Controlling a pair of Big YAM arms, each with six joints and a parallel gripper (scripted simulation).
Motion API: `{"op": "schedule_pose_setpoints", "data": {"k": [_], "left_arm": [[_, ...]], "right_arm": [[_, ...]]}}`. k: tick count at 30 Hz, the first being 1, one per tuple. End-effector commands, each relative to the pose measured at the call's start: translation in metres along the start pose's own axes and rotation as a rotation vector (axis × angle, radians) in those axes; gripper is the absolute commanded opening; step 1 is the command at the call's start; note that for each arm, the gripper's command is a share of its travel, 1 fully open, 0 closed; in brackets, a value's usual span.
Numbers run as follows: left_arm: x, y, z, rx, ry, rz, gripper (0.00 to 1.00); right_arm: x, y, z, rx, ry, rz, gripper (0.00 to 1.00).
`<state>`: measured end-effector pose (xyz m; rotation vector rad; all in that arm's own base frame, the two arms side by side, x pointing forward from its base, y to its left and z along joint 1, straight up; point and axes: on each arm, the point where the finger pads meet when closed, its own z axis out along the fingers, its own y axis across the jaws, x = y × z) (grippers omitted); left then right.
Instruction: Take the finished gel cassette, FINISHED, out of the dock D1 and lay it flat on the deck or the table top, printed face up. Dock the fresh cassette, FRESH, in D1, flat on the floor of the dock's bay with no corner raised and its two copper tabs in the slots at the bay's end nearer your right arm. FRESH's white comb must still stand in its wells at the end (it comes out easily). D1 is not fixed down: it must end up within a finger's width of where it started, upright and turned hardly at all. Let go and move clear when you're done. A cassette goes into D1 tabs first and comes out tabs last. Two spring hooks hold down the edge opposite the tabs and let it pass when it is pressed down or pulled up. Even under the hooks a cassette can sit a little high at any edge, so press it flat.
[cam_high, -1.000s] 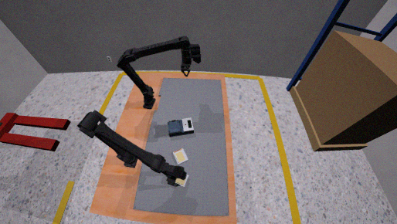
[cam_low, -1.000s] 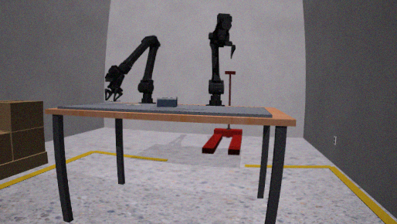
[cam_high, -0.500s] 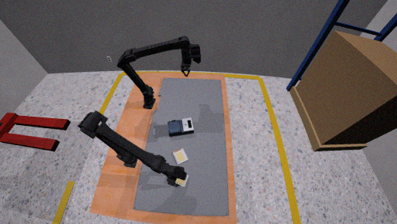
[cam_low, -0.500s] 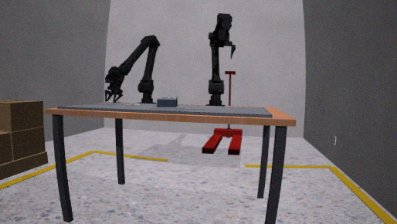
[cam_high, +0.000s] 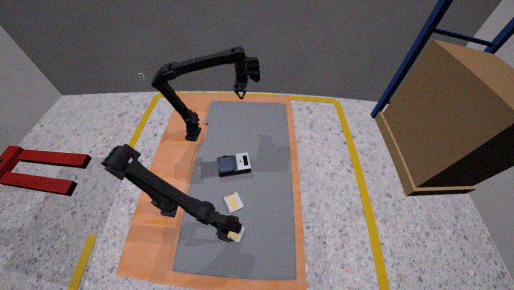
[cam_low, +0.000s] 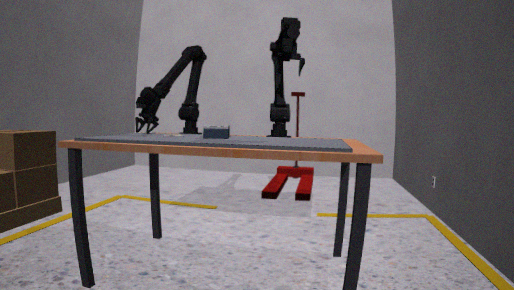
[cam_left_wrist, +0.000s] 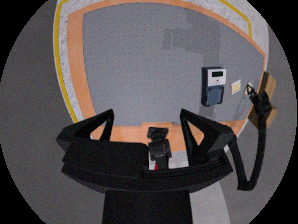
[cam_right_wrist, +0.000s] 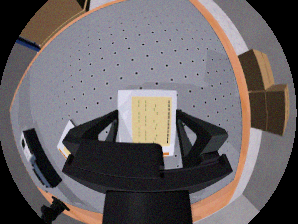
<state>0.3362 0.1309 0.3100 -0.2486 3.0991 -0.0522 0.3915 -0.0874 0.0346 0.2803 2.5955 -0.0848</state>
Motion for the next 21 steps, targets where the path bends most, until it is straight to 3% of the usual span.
{"op": "schedule_pose_setpoints", "data": {"k": [1, 21], "left_arm": [[-0.0056, 0.0011, -0.0201, -0.005, -0.040, 0.010, 1.00], [-0.0056, 0.0011, -0.0201, -0.005, -0.040, 0.010, 1.00]], "right_arm": [[0.0018, 0.0018, 0.0054, -0.004, 0.000, 0.006, 0.00], [0.0052, 0.0021, 0.0112, -0.005, 0.000, 0.008, 0.00]]}}
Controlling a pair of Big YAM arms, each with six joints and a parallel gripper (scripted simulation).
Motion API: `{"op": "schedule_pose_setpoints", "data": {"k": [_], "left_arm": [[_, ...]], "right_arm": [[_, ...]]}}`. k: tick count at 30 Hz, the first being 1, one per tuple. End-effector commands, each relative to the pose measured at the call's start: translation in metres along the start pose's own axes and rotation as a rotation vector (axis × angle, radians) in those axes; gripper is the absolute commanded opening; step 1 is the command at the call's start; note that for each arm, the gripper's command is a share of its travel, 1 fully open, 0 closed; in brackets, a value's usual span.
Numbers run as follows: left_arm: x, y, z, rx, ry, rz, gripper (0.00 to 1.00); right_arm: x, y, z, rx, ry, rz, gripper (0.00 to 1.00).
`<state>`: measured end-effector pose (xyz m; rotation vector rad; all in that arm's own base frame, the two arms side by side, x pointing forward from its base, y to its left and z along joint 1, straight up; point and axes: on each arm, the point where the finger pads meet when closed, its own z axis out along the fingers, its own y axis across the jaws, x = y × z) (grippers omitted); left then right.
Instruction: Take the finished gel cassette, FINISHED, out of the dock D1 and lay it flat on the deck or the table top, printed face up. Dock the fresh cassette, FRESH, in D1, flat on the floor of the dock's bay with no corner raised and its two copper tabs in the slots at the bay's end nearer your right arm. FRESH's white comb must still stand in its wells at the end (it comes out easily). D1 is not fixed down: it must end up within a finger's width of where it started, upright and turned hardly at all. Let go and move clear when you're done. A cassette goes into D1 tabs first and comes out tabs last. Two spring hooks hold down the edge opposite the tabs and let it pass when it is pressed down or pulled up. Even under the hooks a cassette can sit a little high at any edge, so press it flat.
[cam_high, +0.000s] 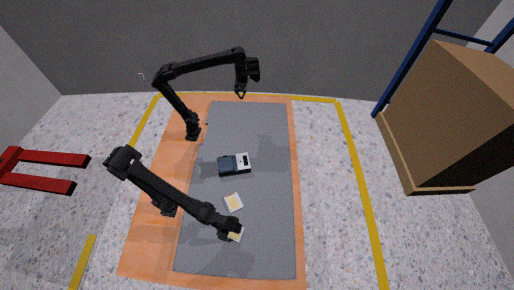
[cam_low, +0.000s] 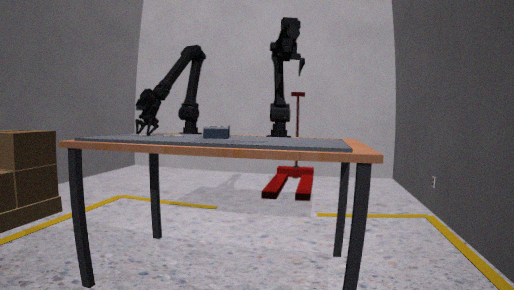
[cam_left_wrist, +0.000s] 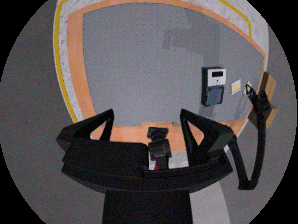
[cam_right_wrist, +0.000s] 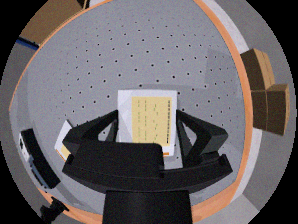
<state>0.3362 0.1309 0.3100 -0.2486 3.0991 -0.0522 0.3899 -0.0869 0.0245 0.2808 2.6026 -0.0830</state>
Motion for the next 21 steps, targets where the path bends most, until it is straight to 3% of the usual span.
{"op": "schedule_pose_setpoints", "data": {"k": [1, 21], "left_arm": [[-0.0056, 0.0011, -0.0201, -0.005, -0.040, 0.010, 1.00], [-0.0056, 0.0011, -0.0201, -0.005, -0.040, 0.010, 1.00]], "right_arm": [[-0.0014, 0.0019, 0.0033, -0.004, -0.007, 0.008, 0.00], [-0.0041, 0.0000, -0.0012, 0.000, -0.010, 0.000, 0.00]]}}
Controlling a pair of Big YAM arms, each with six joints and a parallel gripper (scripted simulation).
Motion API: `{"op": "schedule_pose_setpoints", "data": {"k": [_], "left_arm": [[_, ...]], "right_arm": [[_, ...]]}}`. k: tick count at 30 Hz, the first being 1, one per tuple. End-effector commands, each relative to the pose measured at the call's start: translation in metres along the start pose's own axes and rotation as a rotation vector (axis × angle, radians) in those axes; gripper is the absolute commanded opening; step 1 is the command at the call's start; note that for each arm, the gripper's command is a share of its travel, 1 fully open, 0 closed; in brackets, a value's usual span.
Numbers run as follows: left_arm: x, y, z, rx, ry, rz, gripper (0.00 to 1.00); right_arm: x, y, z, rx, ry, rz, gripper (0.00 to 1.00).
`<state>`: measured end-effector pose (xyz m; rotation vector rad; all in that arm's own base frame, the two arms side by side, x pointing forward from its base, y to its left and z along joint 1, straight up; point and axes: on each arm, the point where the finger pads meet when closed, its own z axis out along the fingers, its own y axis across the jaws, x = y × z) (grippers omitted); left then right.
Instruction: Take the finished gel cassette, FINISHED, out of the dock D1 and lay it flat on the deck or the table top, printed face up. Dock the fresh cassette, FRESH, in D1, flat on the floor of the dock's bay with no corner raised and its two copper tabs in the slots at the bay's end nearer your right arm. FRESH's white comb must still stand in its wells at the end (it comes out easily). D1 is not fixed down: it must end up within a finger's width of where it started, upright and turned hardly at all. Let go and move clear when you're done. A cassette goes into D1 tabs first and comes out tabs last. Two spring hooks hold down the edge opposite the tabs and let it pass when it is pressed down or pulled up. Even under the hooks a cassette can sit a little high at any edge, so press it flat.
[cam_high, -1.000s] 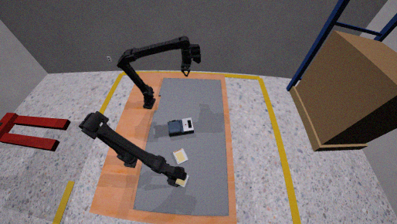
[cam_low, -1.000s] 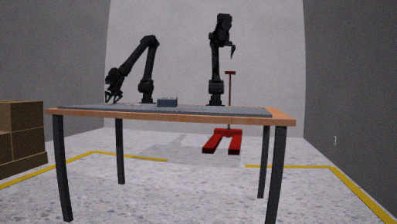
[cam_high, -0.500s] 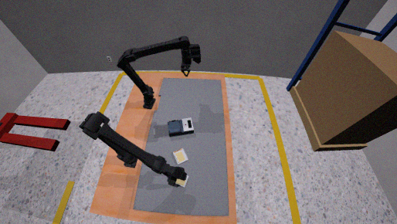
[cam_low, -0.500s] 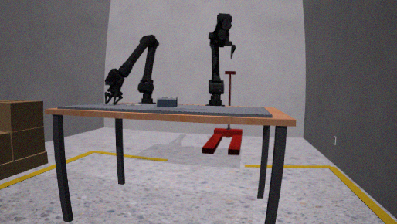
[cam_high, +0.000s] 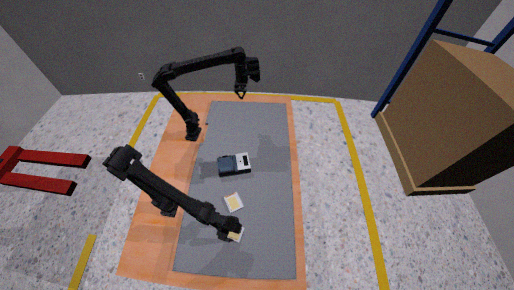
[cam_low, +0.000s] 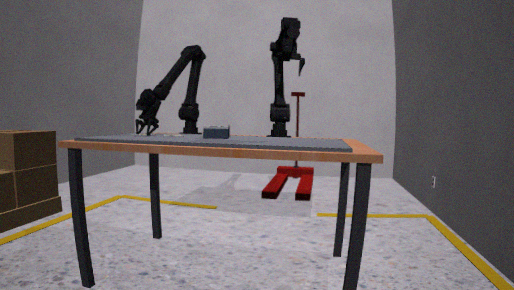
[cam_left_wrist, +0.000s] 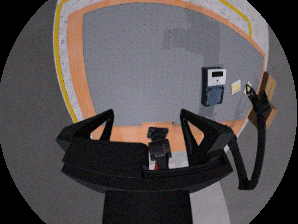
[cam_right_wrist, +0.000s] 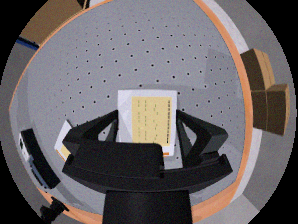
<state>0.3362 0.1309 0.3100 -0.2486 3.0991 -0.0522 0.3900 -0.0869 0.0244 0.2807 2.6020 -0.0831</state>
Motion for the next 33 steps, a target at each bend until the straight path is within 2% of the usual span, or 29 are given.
{"op": "schedule_pose_setpoints", "data": {"k": [1, 4, 5, 21, 22, 33], "left_arm": [[-0.0056, 0.0011, -0.0201, -0.005, -0.040, 0.010, 1.00], [-0.0056, 0.0011, -0.0201, -0.005, -0.040, 0.010, 1.00], [-0.0056, 0.0011, -0.0201, -0.005, -0.040, 0.010, 1.00], [-0.0056, 0.0011, -0.0201, -0.005, -0.040, 0.010, 1.00], [-0.0056, 0.0011, -0.0201, -0.005, -0.040, 0.010, 1.00], [-0.0056, 0.0011, -0.0201, -0.005, -0.040, 0.010, 1.00]], "right_arm": [[-0.0041, 0.0000, -0.0014, 0.000, -0.009, 0.000, 0.00], [-0.0041, 0.0000, -0.0014, 0.000, -0.009, 0.000, 0.00], [-0.0041, 0.0000, -0.0014, 0.000, -0.009, 0.000, 0.92], [-0.0041, 0.0000, -0.0014, 0.000, -0.009, 0.000, 0.92], [-0.0041, 0.0000, -0.0014, 0.000, -0.009, 0.000, 0.98], [-0.0041, 0.0000, -0.0014, 0.000, -0.009, 0.000, 0.98]]}}
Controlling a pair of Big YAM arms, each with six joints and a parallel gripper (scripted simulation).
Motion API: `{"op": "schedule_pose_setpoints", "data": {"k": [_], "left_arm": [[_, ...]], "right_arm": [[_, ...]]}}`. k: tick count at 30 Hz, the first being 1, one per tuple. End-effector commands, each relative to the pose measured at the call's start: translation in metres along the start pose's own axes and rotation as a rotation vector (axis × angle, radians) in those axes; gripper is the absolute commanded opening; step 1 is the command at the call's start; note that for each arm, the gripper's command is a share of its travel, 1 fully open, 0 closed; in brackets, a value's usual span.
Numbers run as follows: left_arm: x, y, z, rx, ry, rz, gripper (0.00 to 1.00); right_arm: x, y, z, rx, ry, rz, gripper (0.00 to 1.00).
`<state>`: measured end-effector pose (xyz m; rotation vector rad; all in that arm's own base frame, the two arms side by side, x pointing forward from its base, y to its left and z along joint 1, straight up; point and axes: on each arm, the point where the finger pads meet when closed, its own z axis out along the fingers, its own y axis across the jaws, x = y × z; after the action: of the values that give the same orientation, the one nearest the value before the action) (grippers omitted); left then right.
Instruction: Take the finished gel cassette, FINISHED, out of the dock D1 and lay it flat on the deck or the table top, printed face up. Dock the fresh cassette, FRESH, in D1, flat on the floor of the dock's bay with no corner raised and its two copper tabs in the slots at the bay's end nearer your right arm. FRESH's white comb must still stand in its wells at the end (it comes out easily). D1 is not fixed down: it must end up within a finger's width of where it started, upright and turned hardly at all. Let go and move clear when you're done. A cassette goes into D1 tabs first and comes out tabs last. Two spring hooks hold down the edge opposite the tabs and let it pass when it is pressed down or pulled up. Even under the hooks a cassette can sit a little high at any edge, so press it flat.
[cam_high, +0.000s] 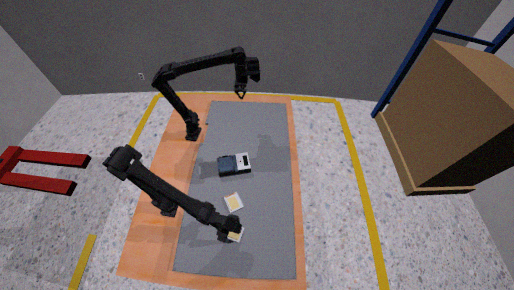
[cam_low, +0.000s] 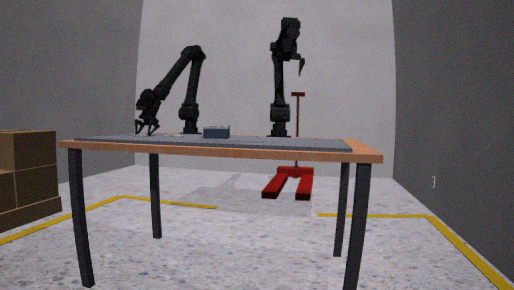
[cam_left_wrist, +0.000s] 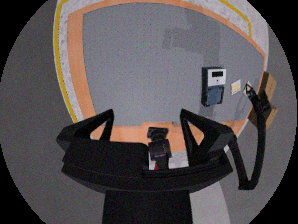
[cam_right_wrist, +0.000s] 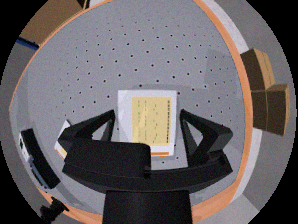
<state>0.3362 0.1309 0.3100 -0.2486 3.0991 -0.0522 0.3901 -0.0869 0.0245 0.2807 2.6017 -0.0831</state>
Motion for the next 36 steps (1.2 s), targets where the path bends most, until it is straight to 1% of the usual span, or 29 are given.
{"op": "schedule_pose_setpoints", "data": {"k": [1, 7, 36], "left_arm": [[-0.0056, 0.0011, -0.0201, -0.005, -0.040, 0.010, 1.00], [-0.0056, 0.0011, -0.0201, -0.005, -0.040, 0.010, 1.00], [-0.0056, 0.0011, -0.0201, -0.005, -0.040, 0.010, 1.00]], "right_arm": [[-0.0040, 0.0000, -0.0013, 0.000, -0.009, 0.000, 0.98], [-0.0040, 0.0000, -0.0053, 0.000, -0.009, 0.000, 0.98], [-0.0025, 0.0000, -0.0093, 0.000, -0.004, 0.000, 0.98]]}}
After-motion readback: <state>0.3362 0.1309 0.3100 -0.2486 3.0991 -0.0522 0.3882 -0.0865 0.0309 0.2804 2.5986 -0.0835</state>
